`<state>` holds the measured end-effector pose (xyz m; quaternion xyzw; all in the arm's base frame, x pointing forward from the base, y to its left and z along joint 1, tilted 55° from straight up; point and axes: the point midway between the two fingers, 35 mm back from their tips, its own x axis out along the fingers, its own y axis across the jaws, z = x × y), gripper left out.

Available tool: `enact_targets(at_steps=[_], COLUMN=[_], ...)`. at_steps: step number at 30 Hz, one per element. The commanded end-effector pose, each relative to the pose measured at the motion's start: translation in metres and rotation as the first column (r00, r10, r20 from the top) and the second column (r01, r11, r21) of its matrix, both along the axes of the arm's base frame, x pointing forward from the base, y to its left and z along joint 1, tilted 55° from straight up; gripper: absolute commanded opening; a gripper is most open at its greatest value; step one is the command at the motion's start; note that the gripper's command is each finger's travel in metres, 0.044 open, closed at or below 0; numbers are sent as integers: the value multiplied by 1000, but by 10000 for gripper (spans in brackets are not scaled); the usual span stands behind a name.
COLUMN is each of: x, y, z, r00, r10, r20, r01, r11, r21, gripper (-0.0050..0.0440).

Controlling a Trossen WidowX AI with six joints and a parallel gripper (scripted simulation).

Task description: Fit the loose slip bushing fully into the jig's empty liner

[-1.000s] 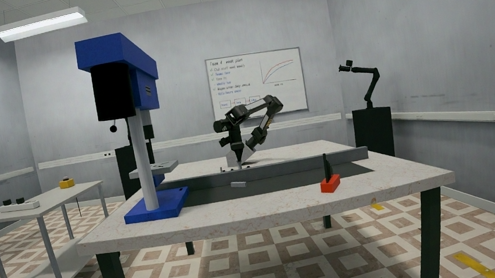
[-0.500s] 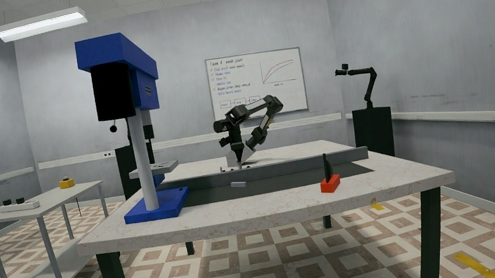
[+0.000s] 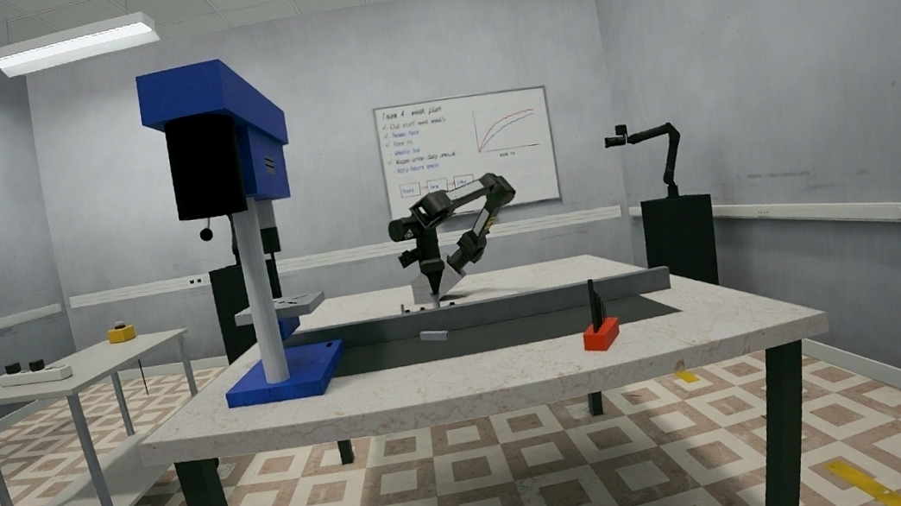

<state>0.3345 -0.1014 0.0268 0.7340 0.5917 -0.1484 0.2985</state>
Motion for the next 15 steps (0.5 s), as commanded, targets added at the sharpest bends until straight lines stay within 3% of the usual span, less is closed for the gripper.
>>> enact_targets(at_steps=[1,15], x=[2,2], y=[-2,-2], z=[4,4], r00=[1000,1000], r10=[-5,-5], r20=[13,13], r01=[5,5], r11=[1000,1000], r21=[-9,-9], gripper=[-50,-50])
